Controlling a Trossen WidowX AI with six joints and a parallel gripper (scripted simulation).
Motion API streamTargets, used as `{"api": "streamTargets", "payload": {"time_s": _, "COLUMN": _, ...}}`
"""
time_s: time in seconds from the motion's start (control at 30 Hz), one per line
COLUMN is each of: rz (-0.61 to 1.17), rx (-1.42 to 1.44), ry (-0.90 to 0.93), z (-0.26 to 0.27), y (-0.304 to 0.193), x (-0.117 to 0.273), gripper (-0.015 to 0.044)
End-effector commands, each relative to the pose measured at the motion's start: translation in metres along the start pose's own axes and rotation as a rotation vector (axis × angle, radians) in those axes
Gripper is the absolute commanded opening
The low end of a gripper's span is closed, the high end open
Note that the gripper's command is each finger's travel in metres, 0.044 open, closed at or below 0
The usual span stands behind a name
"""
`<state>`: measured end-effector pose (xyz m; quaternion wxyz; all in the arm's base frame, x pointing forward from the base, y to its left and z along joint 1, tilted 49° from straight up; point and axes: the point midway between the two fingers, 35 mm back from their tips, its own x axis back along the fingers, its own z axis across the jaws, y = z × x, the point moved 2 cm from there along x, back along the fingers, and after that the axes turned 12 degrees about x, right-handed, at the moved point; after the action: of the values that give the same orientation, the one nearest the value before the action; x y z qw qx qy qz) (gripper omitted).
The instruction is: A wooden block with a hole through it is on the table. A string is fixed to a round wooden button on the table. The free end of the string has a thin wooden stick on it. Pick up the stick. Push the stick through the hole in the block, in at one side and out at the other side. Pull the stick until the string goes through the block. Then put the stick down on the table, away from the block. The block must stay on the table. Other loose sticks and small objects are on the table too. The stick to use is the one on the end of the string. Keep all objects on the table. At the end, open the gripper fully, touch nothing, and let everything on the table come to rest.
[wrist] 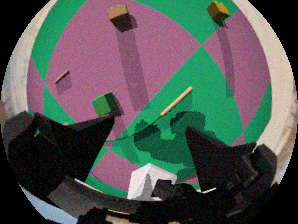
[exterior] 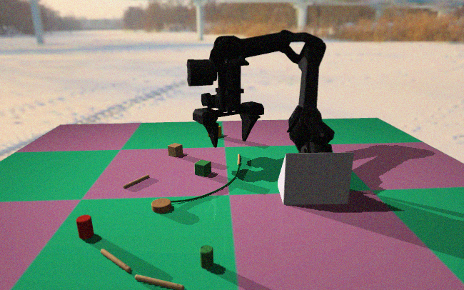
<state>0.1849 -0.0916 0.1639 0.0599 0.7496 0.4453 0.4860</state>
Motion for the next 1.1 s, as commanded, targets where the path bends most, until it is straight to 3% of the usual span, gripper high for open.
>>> {"api": "streamTargets", "payload": {"time_s": 0.0, "rz": -0.014, "rx": -0.627, "ry": -0.011, "z": -0.0234, "y": -0.0098, "x": -0.0031, "gripper": 0.044}}
{"api": "streamTargets", "payload": {"time_s": 0.47, "rz": -0.014, "rx": -0.627, "ry": -0.011, "z": -0.0234, "y": -0.0098, "x": -0.0031, "gripper": 0.044}}
{"api": "streamTargets", "payload": {"time_s": 0.87, "rz": -0.014, "rx": -0.627, "ry": -0.011, "z": -0.0234, "y": -0.0098, "x": -0.0031, "gripper": 0.0125}}
{"api": "streamTargets", "payload": {"time_s": 1.07, "rz": -0.014, "rx": -0.627, "ry": -0.011, "z": -0.0234, "y": -0.0098, "x": -0.0031, "gripper": 0.0121}}
